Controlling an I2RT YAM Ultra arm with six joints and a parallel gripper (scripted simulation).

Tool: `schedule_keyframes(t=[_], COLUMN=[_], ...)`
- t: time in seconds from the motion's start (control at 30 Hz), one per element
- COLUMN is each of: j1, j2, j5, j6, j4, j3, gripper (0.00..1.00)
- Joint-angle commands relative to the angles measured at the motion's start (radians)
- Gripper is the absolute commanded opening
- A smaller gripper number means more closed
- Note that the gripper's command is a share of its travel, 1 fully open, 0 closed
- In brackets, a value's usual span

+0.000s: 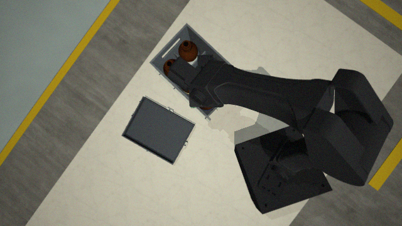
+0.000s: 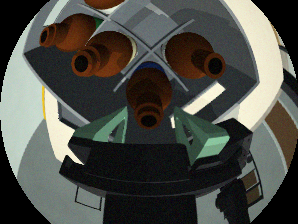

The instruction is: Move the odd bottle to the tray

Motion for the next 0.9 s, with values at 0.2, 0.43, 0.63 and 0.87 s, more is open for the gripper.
schedule_keyframes(t=[0.2, 0.43, 0.63, 0.87], j1=[0.022, 0.039, 0.051, 0.066], j2=[-0.058, -0.093, -0.109, -0.128], j5=[0.01, 0.015, 0.018, 0.022], j6=[0.015, 0.031, 0.043, 0.058], j4=[-0.065, -0.154, -0.212, -0.286], j3=[0.055, 0.106, 0.145, 0.196], gripper=[0.61, 0.61, 0.61, 0.61])
